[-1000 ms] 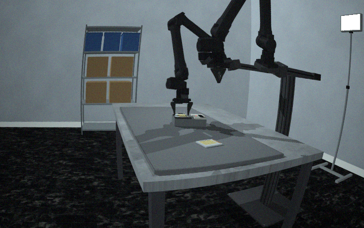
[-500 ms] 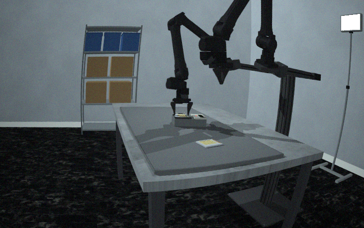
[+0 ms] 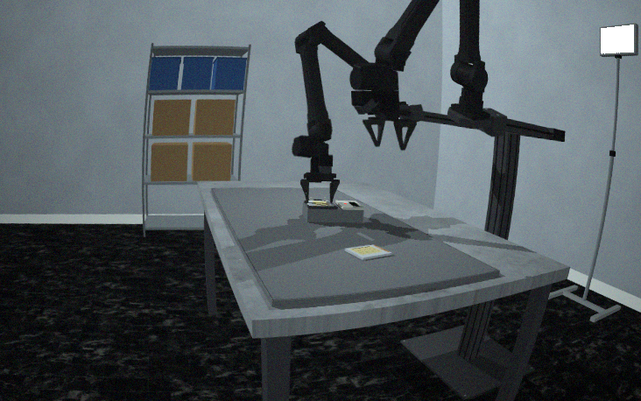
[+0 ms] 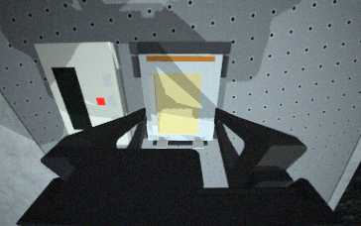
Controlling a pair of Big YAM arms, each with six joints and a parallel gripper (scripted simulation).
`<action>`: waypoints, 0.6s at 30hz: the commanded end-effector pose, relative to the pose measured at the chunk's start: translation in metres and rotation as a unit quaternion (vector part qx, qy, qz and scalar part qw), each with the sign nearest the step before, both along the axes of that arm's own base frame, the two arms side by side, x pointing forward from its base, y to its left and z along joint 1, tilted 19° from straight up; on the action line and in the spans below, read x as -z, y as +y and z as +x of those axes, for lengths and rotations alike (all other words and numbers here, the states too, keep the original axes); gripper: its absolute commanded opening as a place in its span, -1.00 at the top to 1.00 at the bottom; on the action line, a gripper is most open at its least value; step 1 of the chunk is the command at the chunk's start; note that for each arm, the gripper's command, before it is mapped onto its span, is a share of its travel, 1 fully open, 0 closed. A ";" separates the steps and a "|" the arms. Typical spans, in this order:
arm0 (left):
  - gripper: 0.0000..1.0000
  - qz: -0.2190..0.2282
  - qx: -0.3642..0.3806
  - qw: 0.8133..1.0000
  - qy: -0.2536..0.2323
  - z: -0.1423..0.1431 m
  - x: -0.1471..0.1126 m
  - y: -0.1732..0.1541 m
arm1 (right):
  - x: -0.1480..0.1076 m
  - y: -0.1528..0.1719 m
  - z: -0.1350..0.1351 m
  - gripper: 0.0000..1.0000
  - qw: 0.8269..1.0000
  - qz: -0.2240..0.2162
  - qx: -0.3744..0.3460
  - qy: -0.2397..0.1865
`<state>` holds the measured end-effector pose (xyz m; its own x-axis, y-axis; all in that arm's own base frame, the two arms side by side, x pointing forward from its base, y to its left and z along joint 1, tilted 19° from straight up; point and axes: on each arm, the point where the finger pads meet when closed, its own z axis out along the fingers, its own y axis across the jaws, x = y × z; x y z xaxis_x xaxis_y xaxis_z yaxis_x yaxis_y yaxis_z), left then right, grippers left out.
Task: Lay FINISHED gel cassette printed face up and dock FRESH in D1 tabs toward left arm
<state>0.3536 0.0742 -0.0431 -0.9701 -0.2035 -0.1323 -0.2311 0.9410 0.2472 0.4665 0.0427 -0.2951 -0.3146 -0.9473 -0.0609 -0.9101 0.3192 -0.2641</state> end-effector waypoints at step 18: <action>-1.00 0.000 0.003 1.000 -0.018 0.014 -0.015 0.002 | -0.003 0.002 0.003 -0.83 1.000 0.001 -0.001 -0.004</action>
<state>0.3536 0.0742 -0.0431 -0.9703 -0.2025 -0.1321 -0.2301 0.9412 0.2473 0.4667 0.0430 -0.2951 -0.3141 -0.9474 -0.0613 -0.9101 0.3188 -0.2646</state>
